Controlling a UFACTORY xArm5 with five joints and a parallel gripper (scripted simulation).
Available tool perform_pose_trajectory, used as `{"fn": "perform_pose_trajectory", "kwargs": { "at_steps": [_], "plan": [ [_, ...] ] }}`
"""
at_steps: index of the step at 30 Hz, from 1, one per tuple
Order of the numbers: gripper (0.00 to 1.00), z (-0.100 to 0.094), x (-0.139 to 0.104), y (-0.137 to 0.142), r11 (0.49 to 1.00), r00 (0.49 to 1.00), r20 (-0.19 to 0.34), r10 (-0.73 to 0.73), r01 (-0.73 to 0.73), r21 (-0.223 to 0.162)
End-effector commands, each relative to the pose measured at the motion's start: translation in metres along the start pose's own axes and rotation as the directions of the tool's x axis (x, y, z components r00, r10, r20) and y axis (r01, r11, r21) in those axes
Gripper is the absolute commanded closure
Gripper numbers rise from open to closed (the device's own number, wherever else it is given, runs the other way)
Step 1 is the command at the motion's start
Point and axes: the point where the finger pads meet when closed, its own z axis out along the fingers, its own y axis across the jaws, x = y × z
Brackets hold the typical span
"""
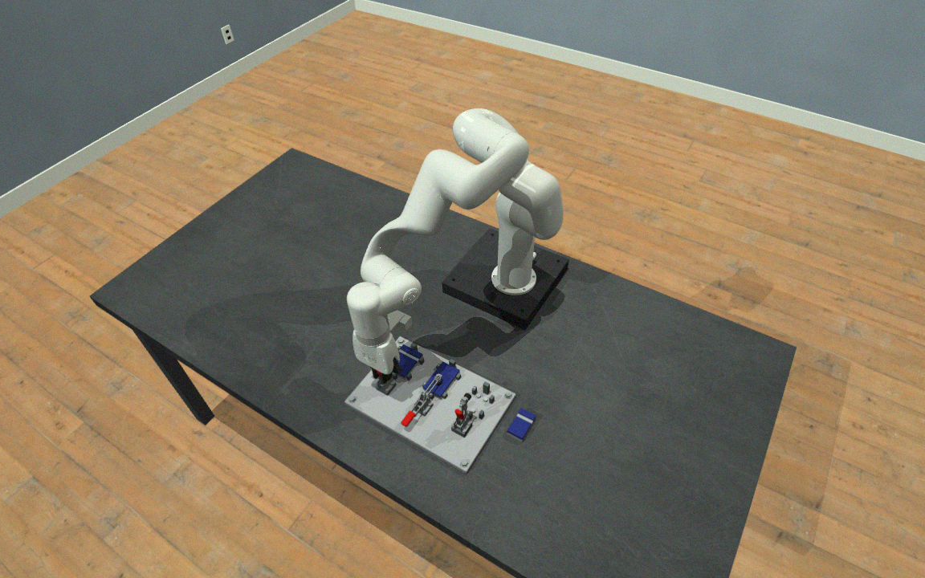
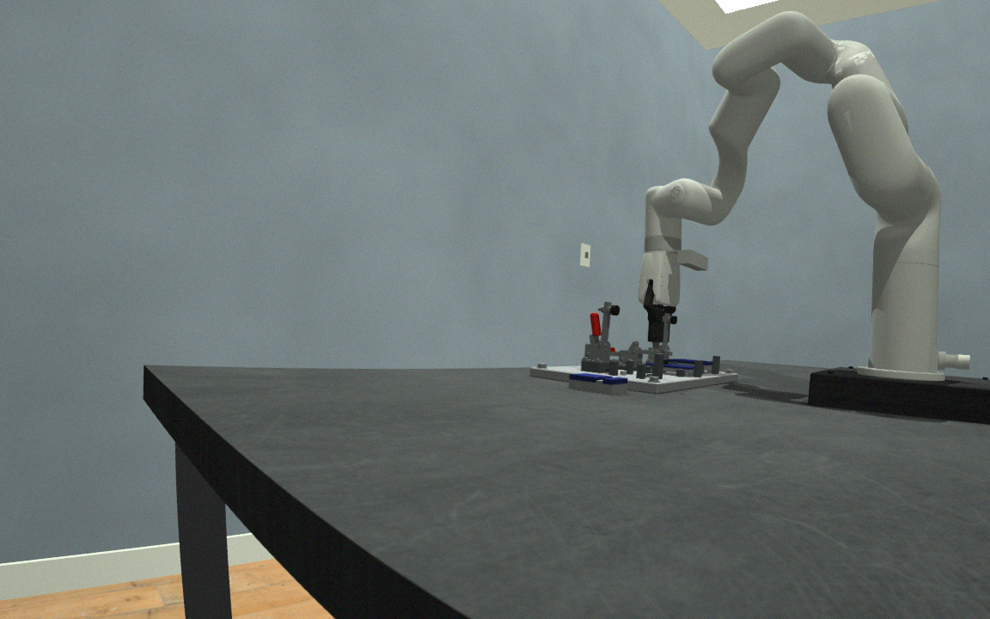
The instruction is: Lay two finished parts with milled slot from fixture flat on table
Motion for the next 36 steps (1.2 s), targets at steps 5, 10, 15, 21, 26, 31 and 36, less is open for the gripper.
{"fn": "perform_pose_trajectory", "kwargs": {
  "at_steps": [5, 10, 15, 21, 26, 31, 36],
  "plan": [
    [1.0, -0.0018, -0.0014, -0.0002, 1.0, 1.0, 0.004, 0.0, 0.0, 0.001],
    [0.52, -0.0014, -0.0011, -0.0003, 1.0, 1.0, 0.003, 0.0, 0.0, 0.001],
    [0.52, -0.0021, -0.0018, -0.0003, 1.0, 1.0, 0.005, 0.0, 0.0, 0.001],
    [0.52, -0.0022, -0.0019, -0.0003, 1.0, 1.0, 0.006, 0.0, 0.0, 0.001],
    [0.52, -0.0021, -0.0018, -0.0003, 1.0, 1.0, 0.005, 0.0, 0.0, 0.001],
    [0.52, -0.0019, -0.0016, -0.0003, 1.0, 1.0, 0.005, 0.0, 0.0, 0.001],
    [0.52, -0.0017, -0.0014, -0.0003, 1.0, 1.0, 0.004, 0.0, 0.0, 0.001]
  ]
}}
